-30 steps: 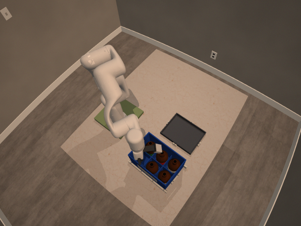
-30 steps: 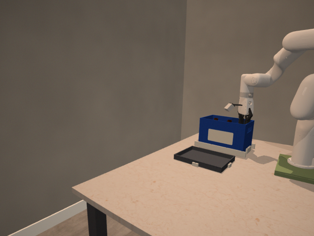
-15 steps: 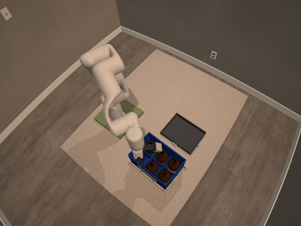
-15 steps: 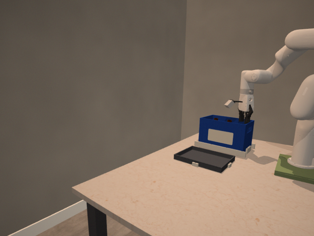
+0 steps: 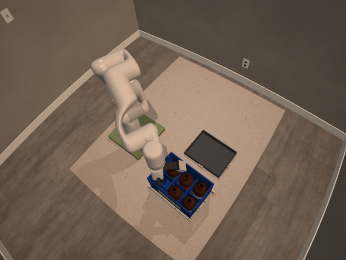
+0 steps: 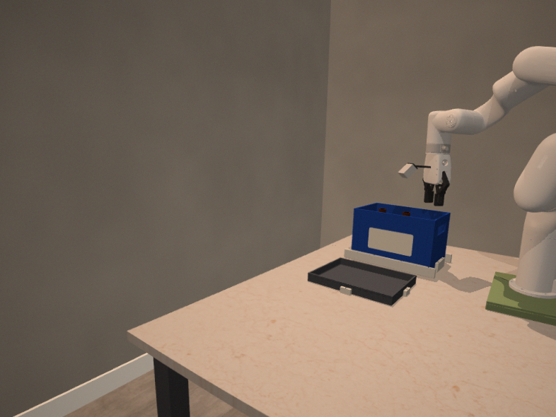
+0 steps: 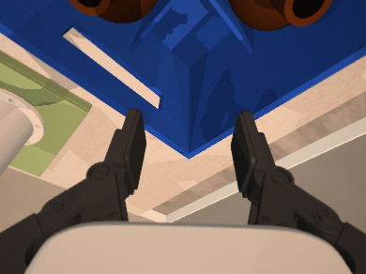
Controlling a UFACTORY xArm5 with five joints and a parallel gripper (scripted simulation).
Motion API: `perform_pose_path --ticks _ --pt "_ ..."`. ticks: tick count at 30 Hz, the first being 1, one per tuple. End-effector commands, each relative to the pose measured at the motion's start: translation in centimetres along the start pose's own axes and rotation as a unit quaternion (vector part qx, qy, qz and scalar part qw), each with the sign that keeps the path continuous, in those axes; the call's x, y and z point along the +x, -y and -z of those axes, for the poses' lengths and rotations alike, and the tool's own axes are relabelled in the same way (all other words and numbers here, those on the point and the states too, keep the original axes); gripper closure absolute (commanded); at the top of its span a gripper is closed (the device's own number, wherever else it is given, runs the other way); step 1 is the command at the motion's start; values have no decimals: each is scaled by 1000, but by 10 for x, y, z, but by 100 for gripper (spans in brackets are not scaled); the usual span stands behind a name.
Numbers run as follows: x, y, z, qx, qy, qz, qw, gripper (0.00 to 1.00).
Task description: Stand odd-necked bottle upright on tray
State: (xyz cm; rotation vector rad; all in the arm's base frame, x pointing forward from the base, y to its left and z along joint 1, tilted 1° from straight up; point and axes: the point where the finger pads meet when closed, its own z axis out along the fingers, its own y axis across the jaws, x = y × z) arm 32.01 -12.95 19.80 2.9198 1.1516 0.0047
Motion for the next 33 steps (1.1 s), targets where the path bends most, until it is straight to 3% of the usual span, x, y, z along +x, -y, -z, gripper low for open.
perform_pose_path --ticks 1,14,15,33 --pt "0 -1 14 -2 -1 0 1000 35" --pt "0 -1 23 -2 -1 0 1000 35" --pt "0 -1 23 -2 -1 0 1000 100" --pt "0 -1 23 -2 -1 0 1000 100"
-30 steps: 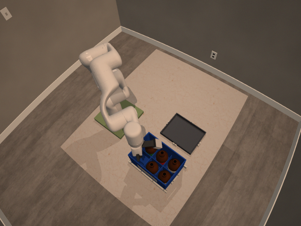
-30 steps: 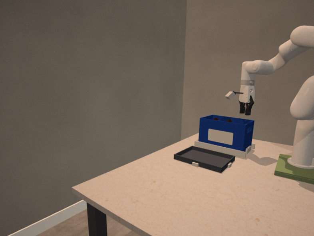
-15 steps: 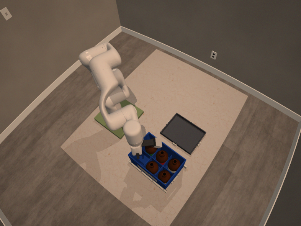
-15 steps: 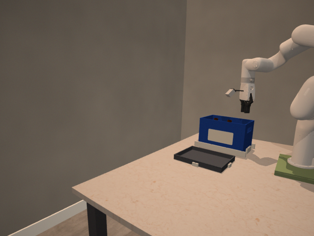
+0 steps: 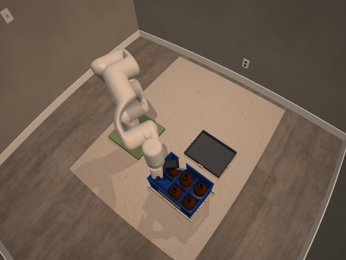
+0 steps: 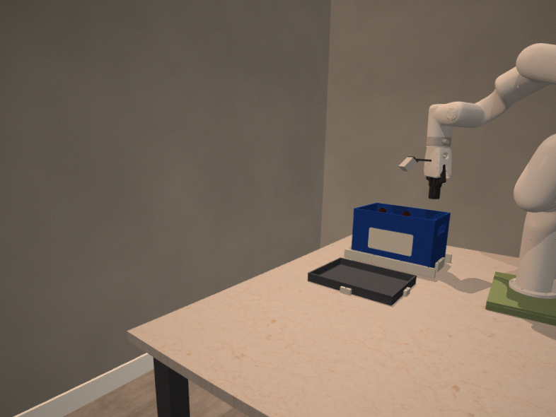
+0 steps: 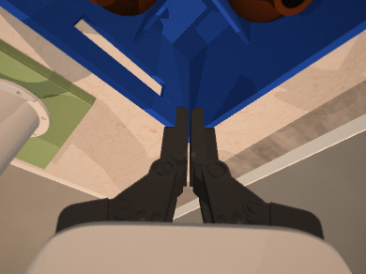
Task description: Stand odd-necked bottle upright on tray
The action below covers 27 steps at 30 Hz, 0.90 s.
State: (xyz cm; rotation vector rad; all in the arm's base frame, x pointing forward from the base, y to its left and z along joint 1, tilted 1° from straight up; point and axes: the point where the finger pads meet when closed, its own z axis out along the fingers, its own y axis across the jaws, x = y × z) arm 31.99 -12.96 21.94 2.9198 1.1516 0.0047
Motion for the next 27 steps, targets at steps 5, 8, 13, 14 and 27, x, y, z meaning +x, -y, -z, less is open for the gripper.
perform_pose_path --ticks 5,8,13,14,27 --pt "0 -1 1 -2 -1 0 1000 100" --pt "0 -1 1 -2 -1 0 1000 100" --pt "0 -1 1 -2 -1 0 1000 100" --pt "0 -1 1 -2 -1 0 1000 100" --pt "64 60 3 -2 -2 0 1000 100"
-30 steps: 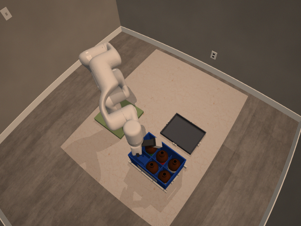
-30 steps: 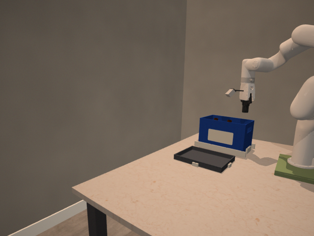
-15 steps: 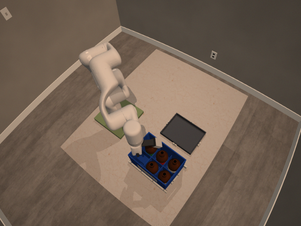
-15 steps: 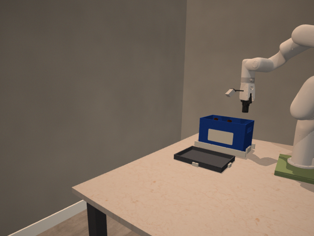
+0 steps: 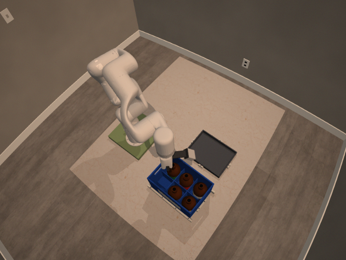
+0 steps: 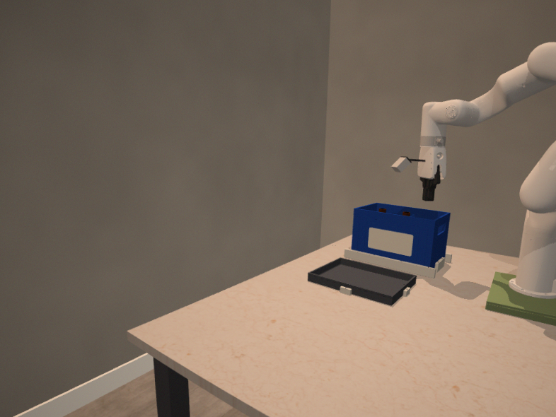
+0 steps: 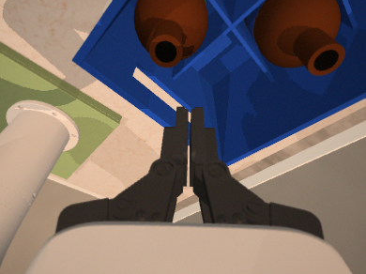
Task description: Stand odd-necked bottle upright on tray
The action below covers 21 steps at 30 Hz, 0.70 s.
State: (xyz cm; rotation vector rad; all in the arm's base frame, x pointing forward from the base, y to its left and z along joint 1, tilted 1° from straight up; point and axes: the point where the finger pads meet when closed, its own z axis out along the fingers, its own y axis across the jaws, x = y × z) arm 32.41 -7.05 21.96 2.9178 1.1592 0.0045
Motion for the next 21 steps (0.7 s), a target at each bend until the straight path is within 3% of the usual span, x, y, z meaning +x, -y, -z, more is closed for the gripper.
perform_pose_path --ticks 1,6,7,21 --pt "21 19 2 -2 -2 -2 1000 100" --pt "21 19 2 -2 -2 -2 1000 100" --pt "21 19 2 -2 -2 -2 1000 35" --pt "21 19 2 -2 -2 -2 1000 35"
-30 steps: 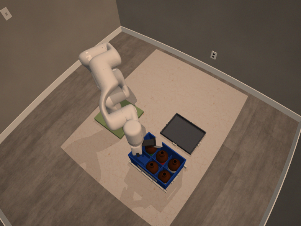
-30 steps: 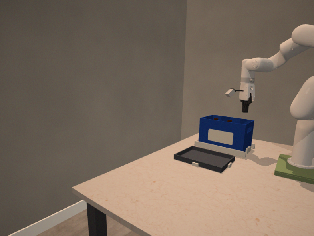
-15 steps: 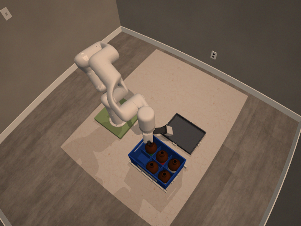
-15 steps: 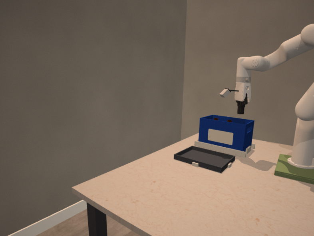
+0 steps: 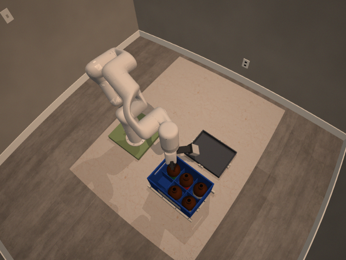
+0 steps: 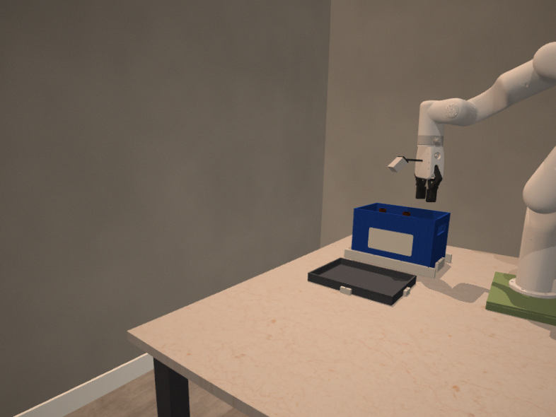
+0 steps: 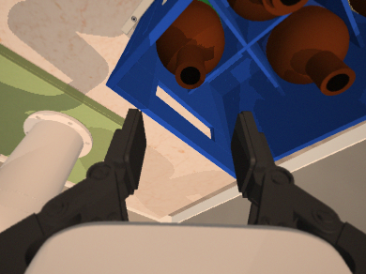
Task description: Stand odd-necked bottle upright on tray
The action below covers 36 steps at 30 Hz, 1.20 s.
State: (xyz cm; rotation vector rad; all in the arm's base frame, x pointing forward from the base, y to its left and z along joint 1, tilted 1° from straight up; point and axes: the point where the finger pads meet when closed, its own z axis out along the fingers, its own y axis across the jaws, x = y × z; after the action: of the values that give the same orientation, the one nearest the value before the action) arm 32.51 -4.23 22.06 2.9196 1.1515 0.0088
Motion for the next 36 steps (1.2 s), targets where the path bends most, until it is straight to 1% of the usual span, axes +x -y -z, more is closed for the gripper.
perform_pose_path --ticks 1,24,36 --pt "1 -1 1 -1 -1 0 1000 35" --pt "1 -1 1 -1 -1 0 1000 35" --pt "1 -1 -3 -1 -1 0 1000 35"
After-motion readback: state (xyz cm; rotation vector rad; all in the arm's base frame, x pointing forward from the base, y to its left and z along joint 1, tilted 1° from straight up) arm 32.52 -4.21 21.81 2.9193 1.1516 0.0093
